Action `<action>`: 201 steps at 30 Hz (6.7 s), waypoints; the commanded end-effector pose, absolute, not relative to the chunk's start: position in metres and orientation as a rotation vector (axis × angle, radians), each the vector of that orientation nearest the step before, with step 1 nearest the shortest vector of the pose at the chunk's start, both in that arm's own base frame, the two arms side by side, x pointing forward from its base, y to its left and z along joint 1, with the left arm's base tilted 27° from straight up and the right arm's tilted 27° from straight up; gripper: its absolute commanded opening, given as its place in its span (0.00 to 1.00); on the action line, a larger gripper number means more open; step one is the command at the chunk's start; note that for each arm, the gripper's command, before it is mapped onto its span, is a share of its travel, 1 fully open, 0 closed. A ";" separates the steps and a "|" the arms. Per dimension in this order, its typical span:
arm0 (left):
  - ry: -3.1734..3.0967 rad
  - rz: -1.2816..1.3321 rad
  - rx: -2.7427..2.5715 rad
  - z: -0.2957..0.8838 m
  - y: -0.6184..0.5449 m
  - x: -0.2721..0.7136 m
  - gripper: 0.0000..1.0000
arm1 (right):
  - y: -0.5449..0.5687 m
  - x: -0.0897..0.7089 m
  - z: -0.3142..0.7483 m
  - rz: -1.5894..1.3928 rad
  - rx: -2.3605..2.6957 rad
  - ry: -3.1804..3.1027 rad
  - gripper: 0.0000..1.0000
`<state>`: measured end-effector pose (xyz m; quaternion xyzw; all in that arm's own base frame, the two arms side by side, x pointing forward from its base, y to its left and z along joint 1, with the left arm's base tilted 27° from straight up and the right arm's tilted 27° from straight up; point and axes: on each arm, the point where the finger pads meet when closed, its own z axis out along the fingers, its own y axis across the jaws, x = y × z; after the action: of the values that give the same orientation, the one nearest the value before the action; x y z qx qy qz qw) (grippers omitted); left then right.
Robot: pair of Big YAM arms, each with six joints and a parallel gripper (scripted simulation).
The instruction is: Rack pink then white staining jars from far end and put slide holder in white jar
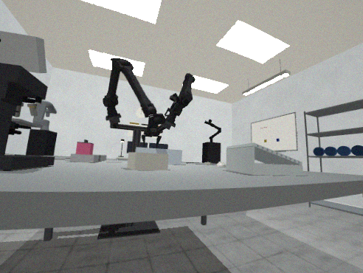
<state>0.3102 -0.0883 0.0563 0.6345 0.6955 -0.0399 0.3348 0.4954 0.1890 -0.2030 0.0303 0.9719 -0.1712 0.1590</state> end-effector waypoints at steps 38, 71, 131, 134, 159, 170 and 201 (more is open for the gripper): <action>1.804 -0.080 1.630 0.065 -0.089 0.323 1.00 | 0.188 0.517 -0.217 -0.462 0.113 2.755 0.57; 1.793 -0.078 1.614 0.071 -0.093 0.333 1.00 | 0.139 0.487 -0.054 -0.479 0.035 2.759 0.57; 1.355 -0.540 1.546 -0.049 -0.324 0.433 1.00 | -0.140 0.540 -0.053 -0.487 0.109 2.754 0.57; 1.355 -0.540 1.546 -0.049 -0.324 0.433 1.00 | -0.140 0.544 -0.042 -0.487 0.121 2.732 0.57; 1.355 -0.540 1.546 -0.049 -0.324 0.433 1.00 | -0.143 0.532 -0.051 -0.483 0.118 2.739 0.57; 1.355 -0.540 1.546 -0.049 -0.324 0.433 1.00 | -0.144 0.539 -0.055 -0.488 0.089 2.753 0.57; 1.355 -0.540 1.546 -0.049 -0.324 0.433 1.00 | -0.147 0.532 -0.056 -0.486 0.116 2.723 0.57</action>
<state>0.4254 -0.3208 -0.0558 0.6397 0.5613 -0.2229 0.4755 0.5279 -0.1400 -0.0670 0.0363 0.9700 -0.1708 0.1693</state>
